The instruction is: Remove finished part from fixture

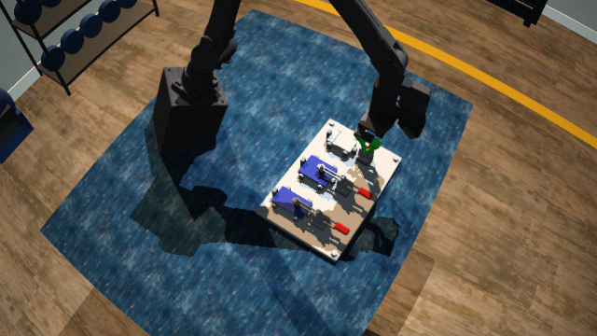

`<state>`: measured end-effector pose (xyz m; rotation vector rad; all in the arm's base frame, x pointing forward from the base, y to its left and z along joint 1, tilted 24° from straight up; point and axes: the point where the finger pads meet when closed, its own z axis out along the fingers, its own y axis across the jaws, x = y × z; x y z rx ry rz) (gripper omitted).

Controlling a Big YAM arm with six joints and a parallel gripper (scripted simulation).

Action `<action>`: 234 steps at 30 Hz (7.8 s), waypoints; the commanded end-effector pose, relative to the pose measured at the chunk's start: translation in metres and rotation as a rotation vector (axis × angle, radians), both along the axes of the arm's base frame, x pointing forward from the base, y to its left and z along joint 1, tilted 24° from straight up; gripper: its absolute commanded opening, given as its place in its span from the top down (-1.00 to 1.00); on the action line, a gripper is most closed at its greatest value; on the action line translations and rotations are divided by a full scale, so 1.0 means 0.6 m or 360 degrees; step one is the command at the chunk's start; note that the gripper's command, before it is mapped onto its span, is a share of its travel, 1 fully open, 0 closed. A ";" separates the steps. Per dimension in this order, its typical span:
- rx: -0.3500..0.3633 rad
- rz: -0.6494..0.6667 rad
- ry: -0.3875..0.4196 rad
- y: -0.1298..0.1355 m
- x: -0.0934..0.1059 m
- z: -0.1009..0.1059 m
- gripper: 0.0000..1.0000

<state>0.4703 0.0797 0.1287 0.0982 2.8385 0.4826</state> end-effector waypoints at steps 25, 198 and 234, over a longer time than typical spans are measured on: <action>0.0007 -0.0002 -0.0063 0.018 -0.058 0.004 -0.83; 0.0016 -0.0012 -0.0063 0.054 -0.091 -0.069 -0.83; 0.0016 -0.0012 -0.0063 0.055 -0.086 -0.069 -0.83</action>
